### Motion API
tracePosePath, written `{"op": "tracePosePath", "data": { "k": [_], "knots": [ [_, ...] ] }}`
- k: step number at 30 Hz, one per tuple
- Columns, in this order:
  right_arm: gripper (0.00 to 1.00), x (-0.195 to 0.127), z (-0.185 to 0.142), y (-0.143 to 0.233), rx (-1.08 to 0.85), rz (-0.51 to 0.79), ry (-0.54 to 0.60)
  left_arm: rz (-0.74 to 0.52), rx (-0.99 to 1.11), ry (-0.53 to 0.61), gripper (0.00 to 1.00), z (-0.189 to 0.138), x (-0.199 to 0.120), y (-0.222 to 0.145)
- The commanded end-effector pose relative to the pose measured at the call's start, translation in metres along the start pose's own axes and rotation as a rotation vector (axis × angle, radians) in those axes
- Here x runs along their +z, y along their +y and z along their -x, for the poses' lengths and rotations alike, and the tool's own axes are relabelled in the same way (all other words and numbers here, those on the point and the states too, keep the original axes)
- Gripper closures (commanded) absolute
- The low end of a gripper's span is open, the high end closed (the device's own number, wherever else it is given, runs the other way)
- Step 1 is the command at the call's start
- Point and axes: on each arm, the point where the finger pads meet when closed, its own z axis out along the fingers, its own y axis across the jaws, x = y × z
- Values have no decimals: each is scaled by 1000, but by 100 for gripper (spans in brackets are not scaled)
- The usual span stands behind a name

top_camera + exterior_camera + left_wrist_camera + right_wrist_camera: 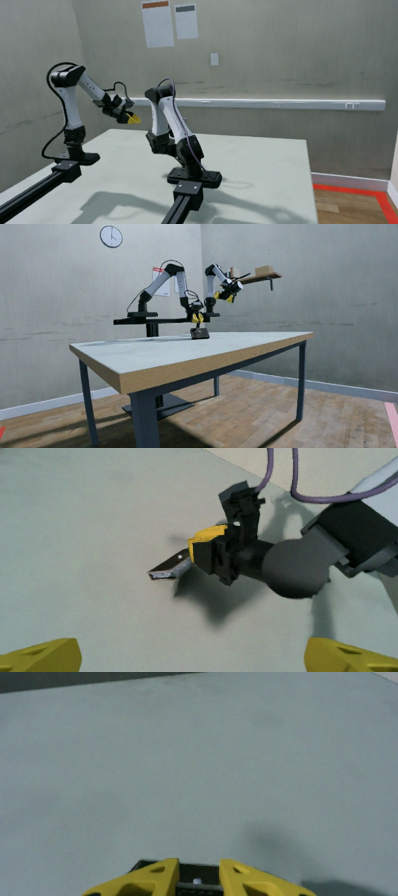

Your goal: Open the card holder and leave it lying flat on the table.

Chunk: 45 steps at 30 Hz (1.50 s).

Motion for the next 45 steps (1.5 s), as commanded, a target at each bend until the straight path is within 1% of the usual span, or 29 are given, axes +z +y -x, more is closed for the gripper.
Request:
{"op": "tracePosePath", "data": {
  "k": [1,5,7,11,17,21,22,24,28,32,37,38,39,42,45],
  "knots": [
    [92,11,29,16,45,35,-26,33,80,-21,0,26,-1,8],
    [92,26,37,17,34,40,-20,43,85,-22,0,32,2,12],
    [92,26,37,17,34,40,-20,43,85,-22,0,32,2,12],
    [92,37,46,17,37,37,-25,53,92,-21,0,38,4,16],
    [92,42,49,18,34,41,-21,63,113,-16,0,45,7,19],
    [92,41,47,16,36,30,-21,58,117,1,0,43,10,20],
    [92,40,40,13,34,19,-19,55,113,8,0,40,11,19],
    [92,40,40,13,34,19,-19,55,113,8,0,40,11,19],
    [92,29,15,0,40,-15,-16,46,94,43,0,23,8,15],
    [92,9,-14,-6,43,-28,-15,26,91,79,0,7,8,8],
    [92,-15,-46,-2,23,-12,-13,1,102,116,0,-7,6,1],
    [92,-20,-53,-2,11,-9,-11,-11,95,129,0,-15,5,-3],
    [92,-24,-58,-2,0,-7,-9,-19,90,137,0,-20,5,-6],
    [92,-27,-55,3,12,1,-11,-21,94,140,0,-20,4,-6],
    [92,-30,-60,4,3,1,-9,-33,84,148,0,-28,2,-11]
  ]
}}
